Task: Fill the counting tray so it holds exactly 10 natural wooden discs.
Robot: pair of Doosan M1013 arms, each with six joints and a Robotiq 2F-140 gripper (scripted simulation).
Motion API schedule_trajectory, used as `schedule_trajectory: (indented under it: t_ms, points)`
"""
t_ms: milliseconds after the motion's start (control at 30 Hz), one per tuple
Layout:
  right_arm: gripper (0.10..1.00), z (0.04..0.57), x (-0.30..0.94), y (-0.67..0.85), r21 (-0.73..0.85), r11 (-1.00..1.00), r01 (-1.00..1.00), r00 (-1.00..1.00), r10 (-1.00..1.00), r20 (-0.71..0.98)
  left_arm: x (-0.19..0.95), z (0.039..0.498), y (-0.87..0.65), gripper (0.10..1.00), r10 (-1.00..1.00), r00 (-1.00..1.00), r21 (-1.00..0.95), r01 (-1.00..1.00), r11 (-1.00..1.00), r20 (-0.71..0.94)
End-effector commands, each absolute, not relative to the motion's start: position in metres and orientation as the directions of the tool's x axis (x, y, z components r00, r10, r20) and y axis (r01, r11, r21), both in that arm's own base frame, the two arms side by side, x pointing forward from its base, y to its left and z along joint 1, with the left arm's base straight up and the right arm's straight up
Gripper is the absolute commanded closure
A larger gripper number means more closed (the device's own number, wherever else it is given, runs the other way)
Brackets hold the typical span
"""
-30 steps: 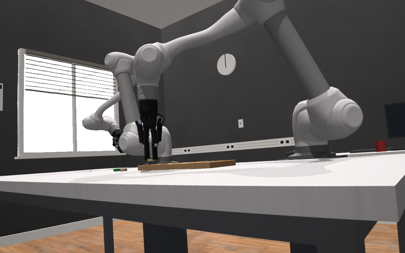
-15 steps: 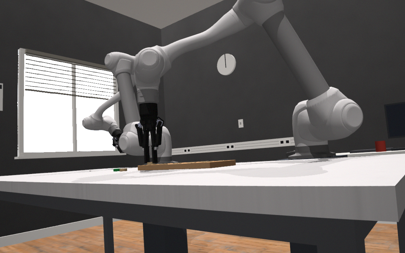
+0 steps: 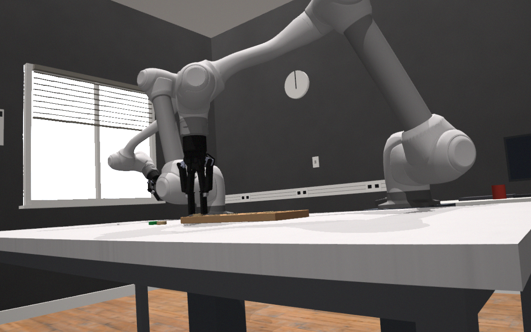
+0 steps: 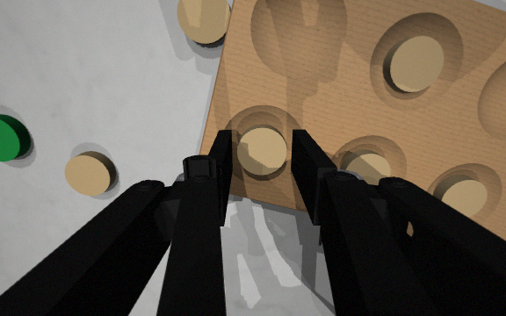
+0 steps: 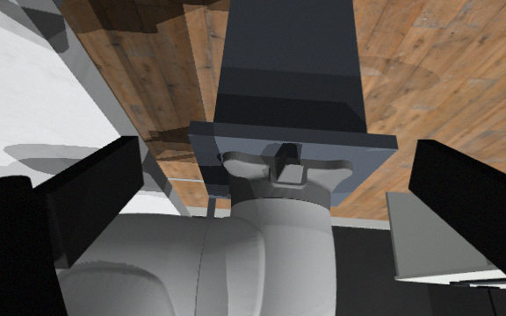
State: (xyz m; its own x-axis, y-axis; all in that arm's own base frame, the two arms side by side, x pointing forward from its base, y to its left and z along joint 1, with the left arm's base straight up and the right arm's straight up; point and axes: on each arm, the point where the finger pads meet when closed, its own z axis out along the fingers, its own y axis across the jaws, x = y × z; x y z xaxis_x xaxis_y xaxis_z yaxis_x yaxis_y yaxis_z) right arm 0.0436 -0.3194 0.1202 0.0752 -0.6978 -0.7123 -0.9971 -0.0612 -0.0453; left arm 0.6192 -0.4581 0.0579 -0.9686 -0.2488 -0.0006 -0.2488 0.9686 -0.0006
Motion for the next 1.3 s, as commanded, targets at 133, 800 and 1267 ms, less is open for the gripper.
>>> schedule_trajectory:
  t_ms: [133,800,1267]
  points:
    - [0.098,0.121,0.041,-0.32,-0.038,-0.059,-0.998,0.068,-0.705,-0.706,0.619,0.055,-0.457,0.747,-0.247,-0.969,-0.001,-0.247,0.969,0.0]
    - [0.098,0.121,0.041,-0.32,-0.038,-0.059,-0.998,0.068,-0.705,-0.706,0.618,0.158,-0.456,0.747,-0.247,-0.969,0.0,-0.247,0.969,0.0]
    - [0.098,0.121,0.041,-0.32,-0.038,-0.059,-0.998,0.068,-0.705,-0.706,0.618,0.158,-0.456,0.747,-0.247,-0.969,0.0,-0.247,0.969,0.0]
